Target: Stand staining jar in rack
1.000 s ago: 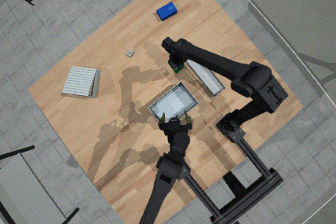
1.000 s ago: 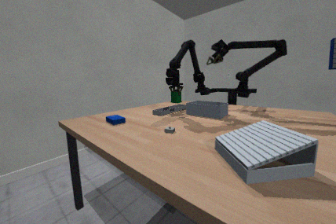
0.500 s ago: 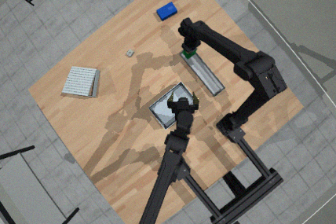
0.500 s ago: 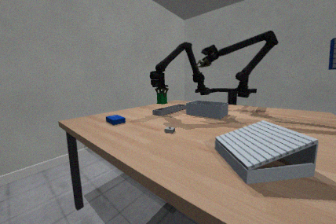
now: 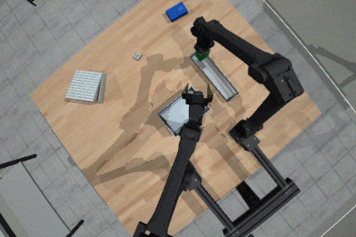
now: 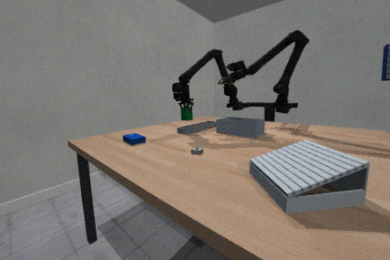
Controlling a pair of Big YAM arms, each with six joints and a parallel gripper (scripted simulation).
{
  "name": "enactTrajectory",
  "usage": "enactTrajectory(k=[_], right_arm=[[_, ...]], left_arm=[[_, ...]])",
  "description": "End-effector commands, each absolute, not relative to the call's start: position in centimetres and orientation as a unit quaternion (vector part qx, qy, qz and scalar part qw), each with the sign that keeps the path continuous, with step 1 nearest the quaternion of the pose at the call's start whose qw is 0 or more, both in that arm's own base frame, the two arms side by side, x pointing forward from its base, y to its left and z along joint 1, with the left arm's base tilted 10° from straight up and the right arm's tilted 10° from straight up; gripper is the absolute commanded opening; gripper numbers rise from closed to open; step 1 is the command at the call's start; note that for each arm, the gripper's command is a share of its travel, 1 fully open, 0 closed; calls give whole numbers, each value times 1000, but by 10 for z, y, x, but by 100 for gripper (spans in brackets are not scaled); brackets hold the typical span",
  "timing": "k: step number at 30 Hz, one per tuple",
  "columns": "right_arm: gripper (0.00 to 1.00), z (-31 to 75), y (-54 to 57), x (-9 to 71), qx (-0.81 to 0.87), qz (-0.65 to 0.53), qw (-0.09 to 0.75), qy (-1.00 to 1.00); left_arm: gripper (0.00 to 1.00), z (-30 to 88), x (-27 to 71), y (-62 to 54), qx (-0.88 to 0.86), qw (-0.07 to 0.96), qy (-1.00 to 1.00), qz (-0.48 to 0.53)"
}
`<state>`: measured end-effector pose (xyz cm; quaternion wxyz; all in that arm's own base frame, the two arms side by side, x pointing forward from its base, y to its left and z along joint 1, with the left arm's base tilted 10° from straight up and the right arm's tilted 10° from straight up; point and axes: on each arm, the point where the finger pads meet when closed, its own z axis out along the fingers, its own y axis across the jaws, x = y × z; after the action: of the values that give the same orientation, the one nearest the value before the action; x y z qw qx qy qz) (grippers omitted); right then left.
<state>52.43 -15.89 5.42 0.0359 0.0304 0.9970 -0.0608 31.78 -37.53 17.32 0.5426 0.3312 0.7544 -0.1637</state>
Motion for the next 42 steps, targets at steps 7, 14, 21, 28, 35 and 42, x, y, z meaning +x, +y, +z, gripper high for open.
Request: enactTrajectory(k=[7,14,21,28,35,42], right_arm=[[57,92,-151,568,12,-68,66,995],[57,65,-168,561,14,-70,64,995],[57,29,-172,556,11,-71,61,996],[57,36,-169,568,12,-75,79,994],[57,41,-170,569,13,-76,83,994],[57,41,-170,569,13,-76,83,994]], left_arm=[[100,141,346,-396,351,602,694,-181],[100,133,351,-399,354,615,679,-186],[100,135,353,-400,353,617,678,-187],[100,135,353,-400,353,617,678,-186],[100,135,353,-400,353,617,678,-186],[100,141,347,-404,352,617,677,-193]])
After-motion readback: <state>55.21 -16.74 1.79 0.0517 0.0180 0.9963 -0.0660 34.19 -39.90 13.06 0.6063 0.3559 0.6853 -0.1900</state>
